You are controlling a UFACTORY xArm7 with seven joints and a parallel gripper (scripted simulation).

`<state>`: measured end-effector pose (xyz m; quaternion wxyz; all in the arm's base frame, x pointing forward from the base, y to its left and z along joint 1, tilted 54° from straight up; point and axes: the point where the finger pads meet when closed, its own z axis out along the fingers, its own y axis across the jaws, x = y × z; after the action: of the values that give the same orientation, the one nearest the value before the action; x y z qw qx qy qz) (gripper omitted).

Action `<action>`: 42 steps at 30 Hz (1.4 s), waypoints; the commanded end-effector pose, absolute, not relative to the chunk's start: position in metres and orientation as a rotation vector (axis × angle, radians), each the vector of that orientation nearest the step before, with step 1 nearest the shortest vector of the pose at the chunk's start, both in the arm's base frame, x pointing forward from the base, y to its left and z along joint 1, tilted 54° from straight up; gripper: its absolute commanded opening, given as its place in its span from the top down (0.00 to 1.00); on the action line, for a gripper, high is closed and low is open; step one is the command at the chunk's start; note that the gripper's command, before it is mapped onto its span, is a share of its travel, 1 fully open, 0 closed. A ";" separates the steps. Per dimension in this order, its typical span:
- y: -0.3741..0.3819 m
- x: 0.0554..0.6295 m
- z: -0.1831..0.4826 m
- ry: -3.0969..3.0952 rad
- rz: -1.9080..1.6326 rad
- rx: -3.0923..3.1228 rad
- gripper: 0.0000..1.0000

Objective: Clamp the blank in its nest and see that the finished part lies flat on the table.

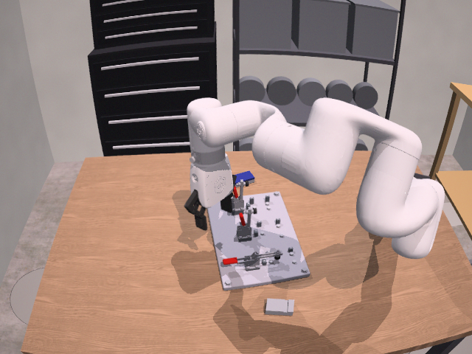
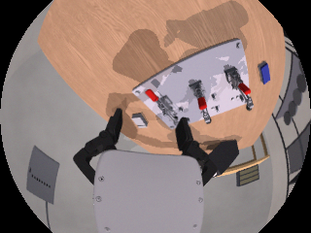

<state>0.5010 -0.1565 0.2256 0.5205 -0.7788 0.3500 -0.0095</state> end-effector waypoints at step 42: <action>-0.256 0.393 0.094 0.247 -0.496 -2.207 0.00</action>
<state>0.4144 -0.2421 0.1130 0.4402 -0.8698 0.1403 -0.1733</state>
